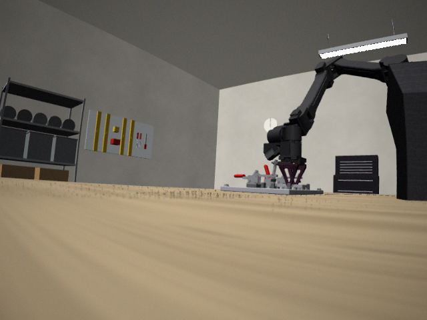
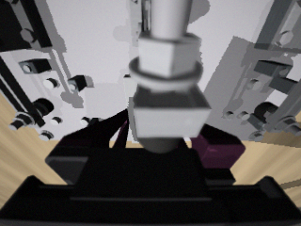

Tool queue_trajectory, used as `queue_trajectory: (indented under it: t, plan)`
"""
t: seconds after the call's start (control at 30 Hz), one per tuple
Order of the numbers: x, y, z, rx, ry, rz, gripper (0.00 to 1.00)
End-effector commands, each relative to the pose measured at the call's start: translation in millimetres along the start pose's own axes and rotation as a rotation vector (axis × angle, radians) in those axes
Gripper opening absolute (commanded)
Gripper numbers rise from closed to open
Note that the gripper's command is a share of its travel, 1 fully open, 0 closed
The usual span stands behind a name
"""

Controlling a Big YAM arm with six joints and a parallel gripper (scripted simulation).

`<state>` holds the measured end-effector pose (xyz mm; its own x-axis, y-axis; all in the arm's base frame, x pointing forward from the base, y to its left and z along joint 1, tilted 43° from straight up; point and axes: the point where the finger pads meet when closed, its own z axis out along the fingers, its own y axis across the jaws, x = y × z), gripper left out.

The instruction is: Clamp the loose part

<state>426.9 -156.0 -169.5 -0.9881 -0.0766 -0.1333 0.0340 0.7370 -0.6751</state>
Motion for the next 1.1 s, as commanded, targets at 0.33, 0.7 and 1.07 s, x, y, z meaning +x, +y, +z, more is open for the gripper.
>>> queue_trajectory:
  t: [0.33,0.7,1.07]
  plan:
    - [7.7,0.4,9.9,-0.005,0.029,-0.002,0.00]
    - [7.0,0.2,9.9,-0.004,0.027,0.000,0.00]
    - [7.0,0.2,9.9,-0.004,0.027,0.000,0.00]
